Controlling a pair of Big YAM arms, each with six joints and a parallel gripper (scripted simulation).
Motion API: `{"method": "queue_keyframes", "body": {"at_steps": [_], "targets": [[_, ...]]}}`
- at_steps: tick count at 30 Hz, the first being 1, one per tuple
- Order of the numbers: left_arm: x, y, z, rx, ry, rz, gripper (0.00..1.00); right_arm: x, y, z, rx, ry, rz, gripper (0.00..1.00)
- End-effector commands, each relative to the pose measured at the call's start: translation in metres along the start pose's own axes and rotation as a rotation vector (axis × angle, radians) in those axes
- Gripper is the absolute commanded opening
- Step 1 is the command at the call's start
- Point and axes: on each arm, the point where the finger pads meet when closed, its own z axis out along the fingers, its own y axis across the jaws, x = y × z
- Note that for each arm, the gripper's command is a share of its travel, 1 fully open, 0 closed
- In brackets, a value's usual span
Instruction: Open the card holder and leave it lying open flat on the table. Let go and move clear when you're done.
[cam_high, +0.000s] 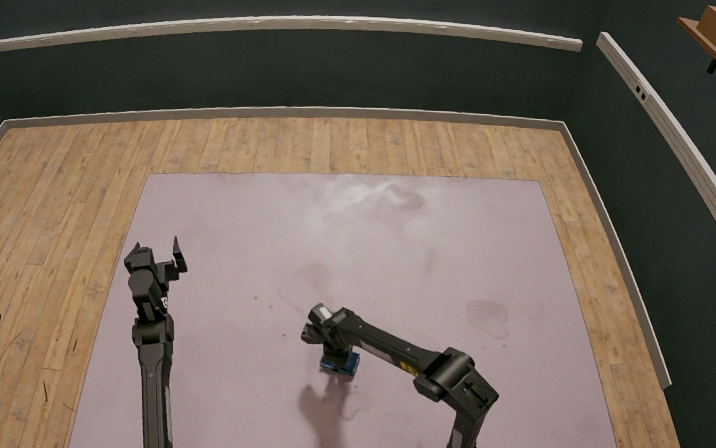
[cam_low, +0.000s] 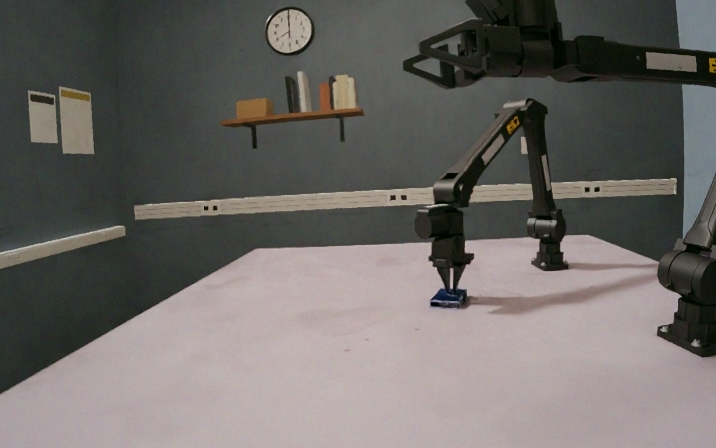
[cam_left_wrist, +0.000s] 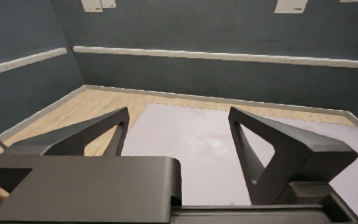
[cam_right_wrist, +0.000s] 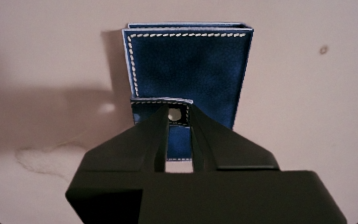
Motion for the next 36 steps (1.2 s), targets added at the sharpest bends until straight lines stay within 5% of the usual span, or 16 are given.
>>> {"method": "queue_keyframes", "body": {"at_steps": [1,27,28,30,36], "targets": [[-0.022,0.0,-0.001,0.0,-0.039,0.0,1.0,0.028,0.022,0.057,-0.045,0.116,0.0,0.11],[-0.022,0.0,-0.001,0.0,-0.039,0.0,1.0,0.034,0.018,0.057,0.038,0.118,0.007,0.11],[-0.022,0.0,-0.001,0.0,-0.039,0.0,1.0,-0.031,-0.011,-0.029,0.173,-0.085,-0.019,0.11],[-0.022,0.0,-0.001,0.0,-0.039,0.0,1.0,-0.007,0.002,0.002,0.144,-0.014,0.003,0.11],[-0.022,0.0,-0.001,0.0,-0.039,0.0,1.0,-0.009,0.002,-0.009,0.181,-0.032,0.005,0.11]]}}
